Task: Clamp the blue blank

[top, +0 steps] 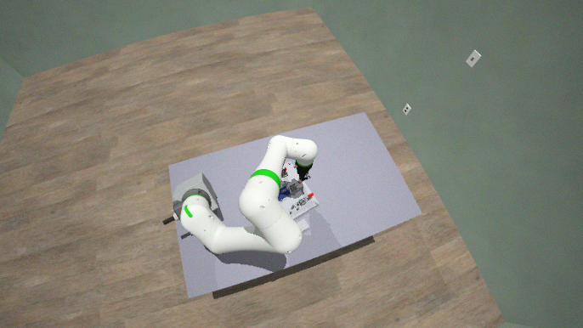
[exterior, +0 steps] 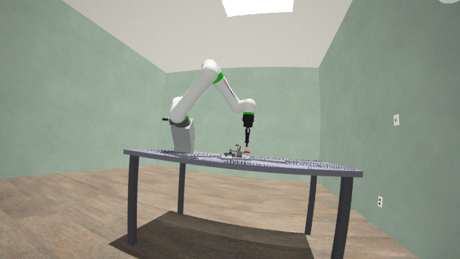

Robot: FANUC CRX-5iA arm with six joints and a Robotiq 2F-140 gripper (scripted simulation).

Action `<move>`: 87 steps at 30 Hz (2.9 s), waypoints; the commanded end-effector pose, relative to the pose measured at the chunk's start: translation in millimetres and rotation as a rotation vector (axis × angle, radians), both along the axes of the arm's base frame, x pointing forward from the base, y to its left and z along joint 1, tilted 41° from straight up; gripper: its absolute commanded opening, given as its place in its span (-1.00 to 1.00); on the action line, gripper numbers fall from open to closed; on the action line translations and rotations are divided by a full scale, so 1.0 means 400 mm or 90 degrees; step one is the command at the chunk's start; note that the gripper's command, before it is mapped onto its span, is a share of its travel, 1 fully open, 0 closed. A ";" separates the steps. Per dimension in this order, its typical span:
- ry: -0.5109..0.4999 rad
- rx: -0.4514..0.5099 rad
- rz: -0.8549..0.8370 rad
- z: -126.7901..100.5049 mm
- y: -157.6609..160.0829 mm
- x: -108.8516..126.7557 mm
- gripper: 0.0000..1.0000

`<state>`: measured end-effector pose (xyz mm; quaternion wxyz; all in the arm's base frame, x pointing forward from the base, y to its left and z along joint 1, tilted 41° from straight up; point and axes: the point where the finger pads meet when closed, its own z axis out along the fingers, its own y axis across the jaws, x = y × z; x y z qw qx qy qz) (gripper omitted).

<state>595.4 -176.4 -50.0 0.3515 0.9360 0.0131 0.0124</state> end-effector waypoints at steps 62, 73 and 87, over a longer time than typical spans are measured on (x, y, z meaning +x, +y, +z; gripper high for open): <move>0.000 0.000 0.000 -0.010 -0.009 0.001 -1.00; 0.000 0.000 0.000 0.027 0.024 -0.001 -1.00; 0.000 0.000 0.000 0.102 0.090 -0.004 -1.00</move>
